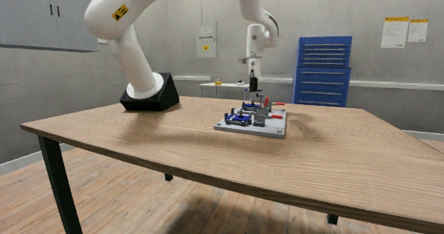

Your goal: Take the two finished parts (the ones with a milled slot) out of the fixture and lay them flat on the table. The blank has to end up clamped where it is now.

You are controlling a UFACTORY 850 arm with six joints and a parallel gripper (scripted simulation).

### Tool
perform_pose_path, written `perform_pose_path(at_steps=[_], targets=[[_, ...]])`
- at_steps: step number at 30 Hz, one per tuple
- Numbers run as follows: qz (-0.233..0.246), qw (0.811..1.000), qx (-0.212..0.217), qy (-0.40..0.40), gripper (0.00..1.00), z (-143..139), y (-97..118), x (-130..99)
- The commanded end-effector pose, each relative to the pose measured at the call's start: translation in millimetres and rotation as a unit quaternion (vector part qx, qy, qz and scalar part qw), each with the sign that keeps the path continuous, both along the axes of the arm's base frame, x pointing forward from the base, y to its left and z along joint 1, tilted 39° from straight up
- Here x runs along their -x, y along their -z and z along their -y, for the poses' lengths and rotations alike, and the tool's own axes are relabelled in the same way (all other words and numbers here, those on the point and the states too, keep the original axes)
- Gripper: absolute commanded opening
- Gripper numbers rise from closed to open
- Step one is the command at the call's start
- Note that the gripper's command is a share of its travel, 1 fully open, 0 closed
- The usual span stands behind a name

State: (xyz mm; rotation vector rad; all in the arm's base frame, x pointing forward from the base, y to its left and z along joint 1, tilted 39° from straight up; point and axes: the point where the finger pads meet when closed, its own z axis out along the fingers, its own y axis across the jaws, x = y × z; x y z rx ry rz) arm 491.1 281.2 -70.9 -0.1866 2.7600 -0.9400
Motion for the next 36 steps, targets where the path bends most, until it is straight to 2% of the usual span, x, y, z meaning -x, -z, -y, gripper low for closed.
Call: perform_pose_path(at_steps=[1, 22, 36], targets=[[0.001, 1.0, -0.001, 0.0, 0.0, -1.1, -0.7, -0.5], [0.001, 1.0, -0.001, 0.0, 0.0, 1.1, 2.3, -1.5], [0.001, 1.0, -0.001, 0.0, 0.0, 15.7, 21.6, -7.7]])
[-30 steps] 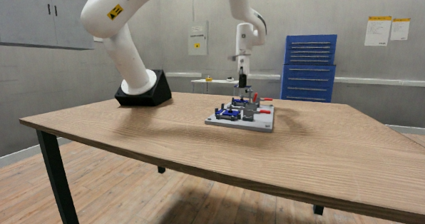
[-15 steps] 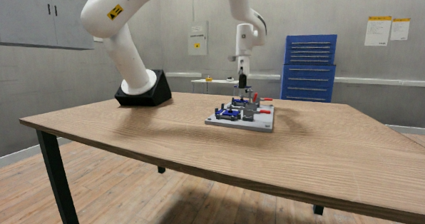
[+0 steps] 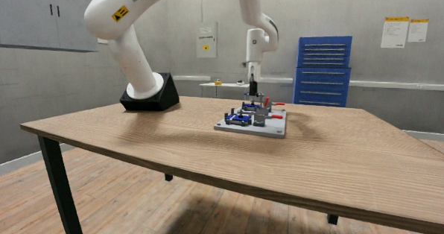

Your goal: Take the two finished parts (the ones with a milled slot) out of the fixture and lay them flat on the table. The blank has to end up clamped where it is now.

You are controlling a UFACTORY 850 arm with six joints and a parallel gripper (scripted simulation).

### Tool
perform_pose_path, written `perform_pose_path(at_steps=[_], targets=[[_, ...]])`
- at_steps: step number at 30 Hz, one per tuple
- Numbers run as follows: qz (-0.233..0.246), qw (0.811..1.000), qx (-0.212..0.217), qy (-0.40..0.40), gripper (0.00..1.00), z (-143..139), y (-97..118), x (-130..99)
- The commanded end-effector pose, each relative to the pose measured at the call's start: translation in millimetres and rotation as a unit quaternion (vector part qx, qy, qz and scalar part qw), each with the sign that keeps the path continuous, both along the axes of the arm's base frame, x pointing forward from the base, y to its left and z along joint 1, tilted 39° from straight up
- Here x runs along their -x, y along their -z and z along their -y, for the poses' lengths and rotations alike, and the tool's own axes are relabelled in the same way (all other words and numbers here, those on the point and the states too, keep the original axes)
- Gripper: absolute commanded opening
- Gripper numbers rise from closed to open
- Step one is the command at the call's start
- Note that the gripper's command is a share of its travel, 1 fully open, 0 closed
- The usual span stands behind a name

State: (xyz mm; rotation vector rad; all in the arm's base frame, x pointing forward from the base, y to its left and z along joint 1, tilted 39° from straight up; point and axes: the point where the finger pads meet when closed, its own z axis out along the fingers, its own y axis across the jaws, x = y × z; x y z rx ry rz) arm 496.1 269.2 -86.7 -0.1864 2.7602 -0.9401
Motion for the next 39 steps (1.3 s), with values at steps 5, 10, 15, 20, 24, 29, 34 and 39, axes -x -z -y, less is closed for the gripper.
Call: perform_pose_path(at_steps=[5, 10, 15, 20, 24, 29, 34, 39], targets=[[0.001, 1.0, -0.001, 0.0, 0.0, 8.0, 11.6, -4.6], [0.001, 1.0, -0.001, 0.0, 0.0, 15.5, 21.5, -7.8], [0.001, 1.0, -0.001, 0.0, 0.0, 22.4, 30.7, -10.8], [0.001, 1.0, -0.001, 0.0, 0.0, 26.1, 35.5, -12.3], [0.001, 1.0, -0.001, 0.0, 0.0, 30.0, 40.7, -14.0], [0.001, 1.0, -0.001, 0.0, 0.0, 33.3, 45.1, -15.4], [0.001, 1.0, -0.001, 0.0, 0.0, 34.8, 47.0, -16.0], [0.001, 1.0, -0.001, 0.0, 0.0, 35.0, 47.3, -16.1]])
